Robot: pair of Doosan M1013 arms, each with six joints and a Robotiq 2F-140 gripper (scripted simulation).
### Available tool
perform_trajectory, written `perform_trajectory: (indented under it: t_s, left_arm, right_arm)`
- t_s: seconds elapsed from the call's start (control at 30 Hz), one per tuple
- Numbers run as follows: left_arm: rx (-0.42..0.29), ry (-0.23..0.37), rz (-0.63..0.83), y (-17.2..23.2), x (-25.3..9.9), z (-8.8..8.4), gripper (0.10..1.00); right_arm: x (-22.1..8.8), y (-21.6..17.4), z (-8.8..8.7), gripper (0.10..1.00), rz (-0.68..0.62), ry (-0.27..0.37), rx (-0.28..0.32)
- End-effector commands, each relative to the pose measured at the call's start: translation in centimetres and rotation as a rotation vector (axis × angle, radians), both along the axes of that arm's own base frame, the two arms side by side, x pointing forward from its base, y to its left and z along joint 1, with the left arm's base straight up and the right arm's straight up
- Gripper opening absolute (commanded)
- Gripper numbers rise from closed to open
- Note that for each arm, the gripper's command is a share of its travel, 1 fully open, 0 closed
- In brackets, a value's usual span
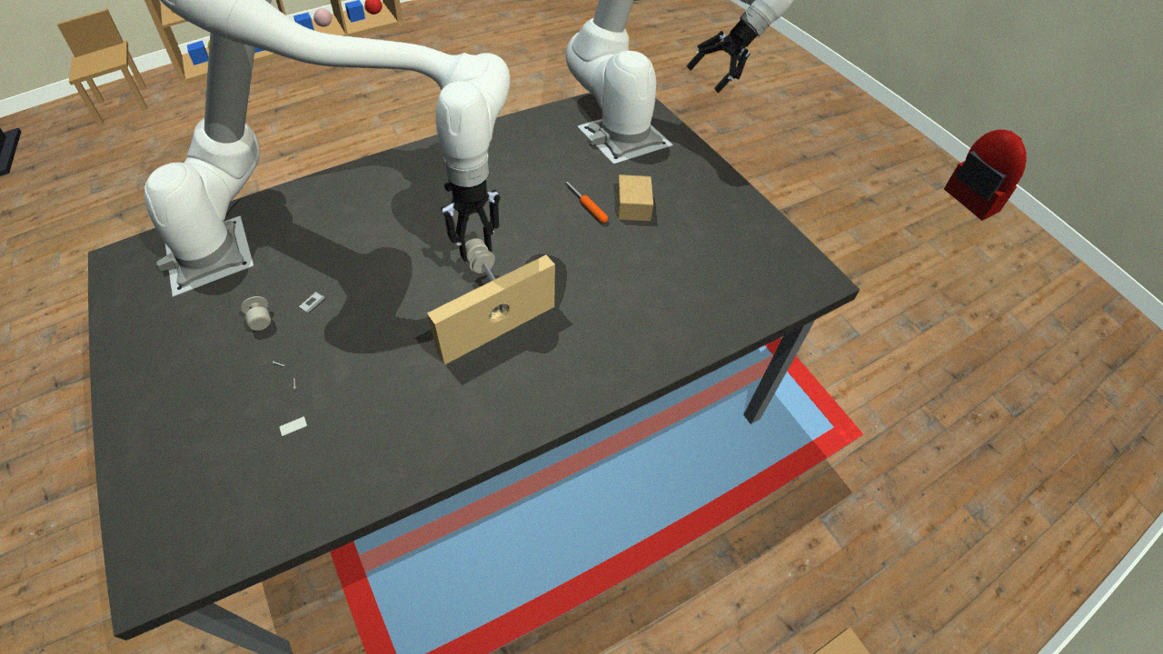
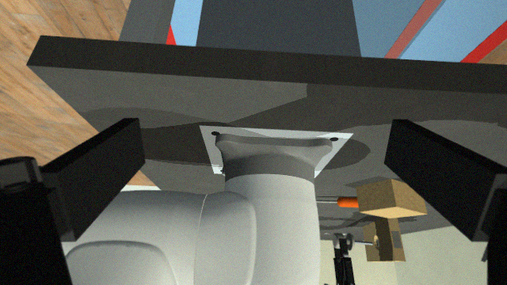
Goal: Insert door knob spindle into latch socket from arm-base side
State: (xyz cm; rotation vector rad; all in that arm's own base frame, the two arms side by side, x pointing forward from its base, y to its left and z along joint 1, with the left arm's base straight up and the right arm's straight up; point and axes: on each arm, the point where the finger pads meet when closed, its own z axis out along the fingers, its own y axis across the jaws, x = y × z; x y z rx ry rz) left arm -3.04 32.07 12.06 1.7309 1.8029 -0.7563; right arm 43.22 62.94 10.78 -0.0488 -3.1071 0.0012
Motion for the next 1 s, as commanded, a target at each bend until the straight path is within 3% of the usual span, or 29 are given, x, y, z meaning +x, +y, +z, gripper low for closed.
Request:
perform_trajectory:
  t_s: [0.0,0.43,0.57,0.97]
  left_arm:
    - [0.001,0.0,0.0,0.0,0.0,0.0,1.0]
    - [0.001,0.0,0.0,0.0,0.0,0.0,1.0]
    - [0.001,0.0,0.0,0.0,0.0,0.0,1.0]
    - [0.001,0.0,0.0,0.0,0.0,0.0,1.0]
  right_arm:
    - [0.7,-1.8,0.0,0.418,0.004,0.002,-0.001]
    - [1.1,-2.9,-0.1,0.418,0.131,0.031,-0.044]
    - [1.8,-4.8,-0.3,0.418,0.131,0.031,-0.044]
    - [1.8,-4.8,-0.3,0.418,0.131,0.031,-0.044]
